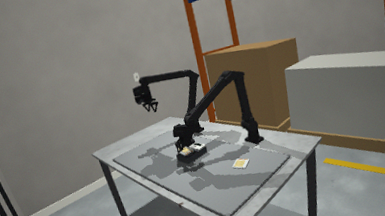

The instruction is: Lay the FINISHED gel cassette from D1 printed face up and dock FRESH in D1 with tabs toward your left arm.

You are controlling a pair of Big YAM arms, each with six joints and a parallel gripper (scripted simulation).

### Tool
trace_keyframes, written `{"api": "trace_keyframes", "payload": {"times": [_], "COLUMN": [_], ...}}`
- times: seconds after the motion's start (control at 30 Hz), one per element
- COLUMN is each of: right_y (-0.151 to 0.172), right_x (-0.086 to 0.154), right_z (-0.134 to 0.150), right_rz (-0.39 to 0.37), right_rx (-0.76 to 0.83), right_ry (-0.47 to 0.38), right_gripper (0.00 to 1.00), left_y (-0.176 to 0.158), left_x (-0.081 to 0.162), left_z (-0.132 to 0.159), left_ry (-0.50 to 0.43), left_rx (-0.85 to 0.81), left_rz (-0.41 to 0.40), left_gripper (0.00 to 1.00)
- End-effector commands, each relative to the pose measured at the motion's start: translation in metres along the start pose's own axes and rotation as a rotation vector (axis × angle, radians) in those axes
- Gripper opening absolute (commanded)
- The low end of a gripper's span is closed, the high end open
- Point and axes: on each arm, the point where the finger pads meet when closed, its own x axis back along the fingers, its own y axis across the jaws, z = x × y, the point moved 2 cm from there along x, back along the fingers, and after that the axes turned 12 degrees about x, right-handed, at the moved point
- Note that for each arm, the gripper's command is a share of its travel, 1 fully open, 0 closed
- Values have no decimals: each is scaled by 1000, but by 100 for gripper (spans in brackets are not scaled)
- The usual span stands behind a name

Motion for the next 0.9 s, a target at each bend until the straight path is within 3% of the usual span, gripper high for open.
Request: {"api": "trace_keyframes", "payload": {"times": [0.0, 0.87], "right_y": [-4, -4], "right_x": [18, 18], "right_z": [-9, -9], "right_rz": [5, 5], "right_rx": [7, 7], "right_ry": [-17, -17], "right_gripper": [100, 100], "left_y": [-2, -4], "left_x": [-13, -15], "left_z": [3, 7], "left_ry": [8, 12], "left_rx": [-2, 2], "left_rz": [13, 18], "left_gripper": [0, 0]}}
